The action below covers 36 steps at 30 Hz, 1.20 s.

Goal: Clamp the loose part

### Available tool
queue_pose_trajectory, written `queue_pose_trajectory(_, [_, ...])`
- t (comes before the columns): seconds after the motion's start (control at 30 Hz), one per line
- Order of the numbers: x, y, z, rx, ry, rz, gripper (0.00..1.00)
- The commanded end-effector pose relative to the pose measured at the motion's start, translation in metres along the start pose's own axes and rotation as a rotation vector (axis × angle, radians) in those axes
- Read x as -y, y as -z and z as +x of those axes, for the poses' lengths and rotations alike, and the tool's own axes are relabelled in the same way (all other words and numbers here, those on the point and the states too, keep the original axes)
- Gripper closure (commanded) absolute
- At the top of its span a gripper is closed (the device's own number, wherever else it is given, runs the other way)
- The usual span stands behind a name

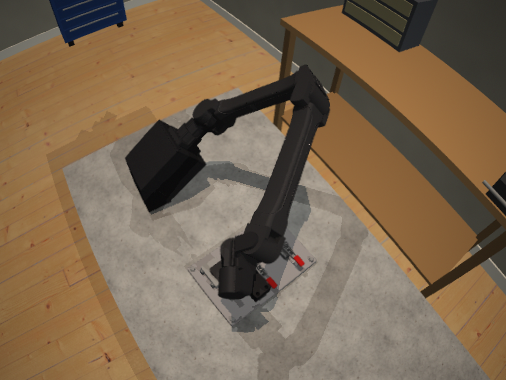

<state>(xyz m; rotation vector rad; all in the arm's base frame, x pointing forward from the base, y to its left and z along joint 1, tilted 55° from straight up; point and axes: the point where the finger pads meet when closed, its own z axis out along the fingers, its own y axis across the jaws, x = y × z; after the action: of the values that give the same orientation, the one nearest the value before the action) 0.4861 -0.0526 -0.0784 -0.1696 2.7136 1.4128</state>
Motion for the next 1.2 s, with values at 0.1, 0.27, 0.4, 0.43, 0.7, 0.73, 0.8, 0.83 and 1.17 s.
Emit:
queue_pose_trajectory(0.1, [0.002, -0.032, 0.005, -0.019, -0.03, -0.008, 0.55])
queue_pose_trajectory(0.27, [0.002, -0.051, 0.005, -0.019, -0.03, -0.008, 0.55])
queue_pose_trajectory(0.4, [0.002, -0.062, 0.006, -0.019, -0.03, -0.008, 0.55])
queue_pose_trajectory(0.43, [0.002, -0.064, 0.006, -0.019, -0.03, -0.008, 0.55])
queue_pose_trajectory(0.7, [0.008, -0.052, 0.004, 0.017, -0.042, 0.001, 0.55])
queue_pose_trajectory(0.73, [0.007, -0.054, 0.004, 0.014, -0.04, 0.0, 0.55])
queue_pose_trajectory(0.8, [0.006, -0.056, 0.004, 0.01, -0.039, 0.0, 0.55])
queue_pose_trajectory(0.83, [0.006, -0.056, 0.005, 0.006, -0.044, -0.002, 0.55])
queue_pose_trajectory(1.17, [0.006, -0.056, 0.005, 0.006, -0.043, -0.003, 0.55])
